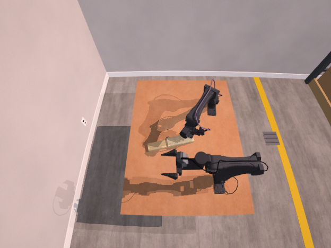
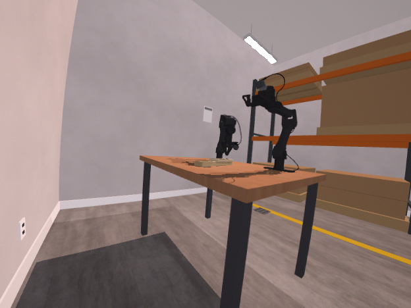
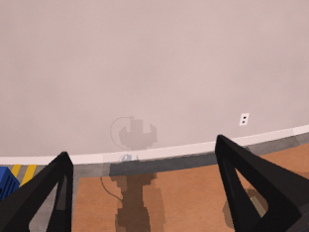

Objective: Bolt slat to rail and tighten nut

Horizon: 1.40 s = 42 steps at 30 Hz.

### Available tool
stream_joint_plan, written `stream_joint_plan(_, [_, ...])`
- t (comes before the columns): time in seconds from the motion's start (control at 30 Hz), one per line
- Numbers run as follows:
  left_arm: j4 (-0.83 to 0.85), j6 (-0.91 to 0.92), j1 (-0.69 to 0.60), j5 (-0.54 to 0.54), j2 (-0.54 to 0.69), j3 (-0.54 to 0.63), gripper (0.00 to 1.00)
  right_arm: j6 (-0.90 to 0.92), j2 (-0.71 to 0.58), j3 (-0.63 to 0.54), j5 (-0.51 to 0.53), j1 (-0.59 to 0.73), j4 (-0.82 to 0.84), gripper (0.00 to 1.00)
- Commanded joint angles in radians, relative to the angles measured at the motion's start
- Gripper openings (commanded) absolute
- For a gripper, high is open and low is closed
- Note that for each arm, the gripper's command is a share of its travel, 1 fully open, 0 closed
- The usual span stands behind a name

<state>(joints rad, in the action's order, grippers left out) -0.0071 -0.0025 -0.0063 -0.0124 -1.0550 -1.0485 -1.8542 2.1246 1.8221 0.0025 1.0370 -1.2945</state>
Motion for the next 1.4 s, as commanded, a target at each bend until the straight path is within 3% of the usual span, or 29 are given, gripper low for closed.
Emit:
stream_joint_plan(0.0, [0.012,0.003,0.006,0.012,0.010,-0.004,1.00,0.002,-0.030,0.023,-0.003,0.001,-0.013,0.12])
stream_joint_plan(1.37, [0.012,0.003,0.006,0.012,0.010,-0.004,1.00,0.002,-0.018,-0.041,-0.003,0.001,0.061,0.12])
